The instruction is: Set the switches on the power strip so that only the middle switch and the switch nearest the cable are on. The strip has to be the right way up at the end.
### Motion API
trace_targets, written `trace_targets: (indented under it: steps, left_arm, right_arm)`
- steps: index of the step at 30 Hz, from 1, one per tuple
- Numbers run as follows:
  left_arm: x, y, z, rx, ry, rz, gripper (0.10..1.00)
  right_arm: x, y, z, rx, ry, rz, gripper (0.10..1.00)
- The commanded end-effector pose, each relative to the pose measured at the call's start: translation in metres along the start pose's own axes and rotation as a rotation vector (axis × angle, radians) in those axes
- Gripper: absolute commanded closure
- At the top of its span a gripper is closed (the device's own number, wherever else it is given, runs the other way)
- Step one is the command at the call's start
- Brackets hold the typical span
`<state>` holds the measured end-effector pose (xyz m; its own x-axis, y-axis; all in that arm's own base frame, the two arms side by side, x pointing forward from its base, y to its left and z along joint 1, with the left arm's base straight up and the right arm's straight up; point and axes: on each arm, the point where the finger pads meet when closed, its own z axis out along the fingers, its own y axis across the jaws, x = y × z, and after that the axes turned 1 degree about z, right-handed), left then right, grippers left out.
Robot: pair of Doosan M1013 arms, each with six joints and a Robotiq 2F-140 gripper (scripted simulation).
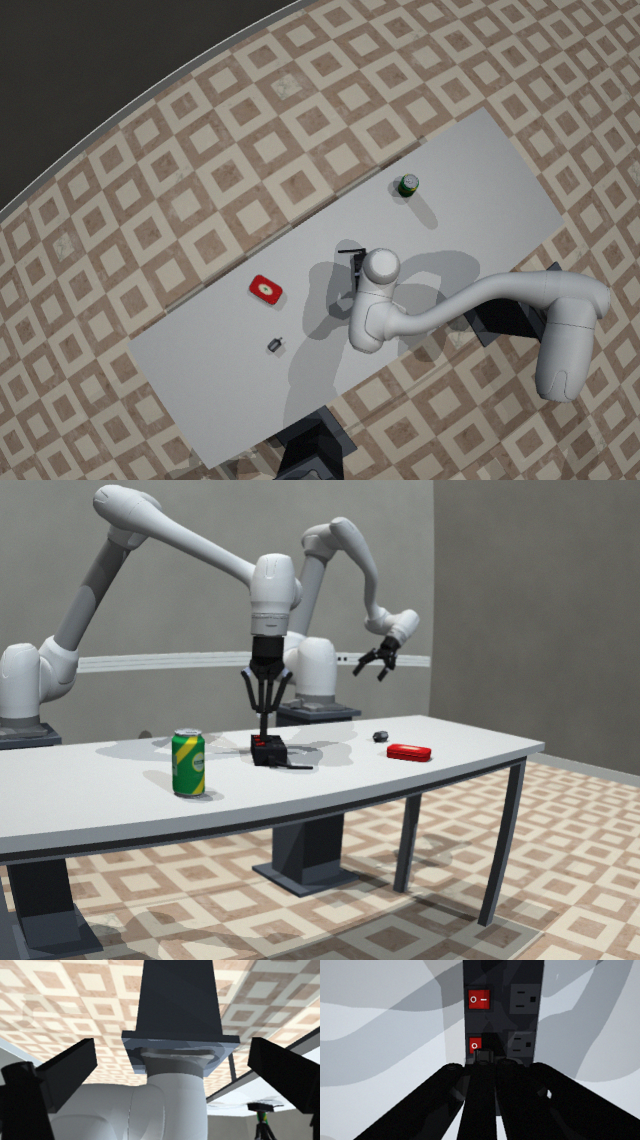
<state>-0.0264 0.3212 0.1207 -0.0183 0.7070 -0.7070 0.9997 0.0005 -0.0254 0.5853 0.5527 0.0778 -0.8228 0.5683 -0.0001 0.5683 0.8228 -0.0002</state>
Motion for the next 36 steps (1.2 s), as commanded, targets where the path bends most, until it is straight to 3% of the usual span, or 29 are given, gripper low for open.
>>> trace_targets:
  steps: [1,26,36]
  left_arm:
    - [0.0,0.0,0.0,0.0,0.001,0.0,0.098]
    - [0.0,0.0,0.0,0.0,0.001,0.0,0.098]
    - [0.0,0.0,0.0,0.0,0.001,0.0,0.098]
  right_arm:
    - [0.0,0.0,-0.001,-0.001,0.0,0.0,0.999]
    - [0.0,0.0,-0.001,-0.001,0.0,0.0,0.999]
    - [0.0,0.0,-0.02,-0.001,0.0,0.0,0.999]
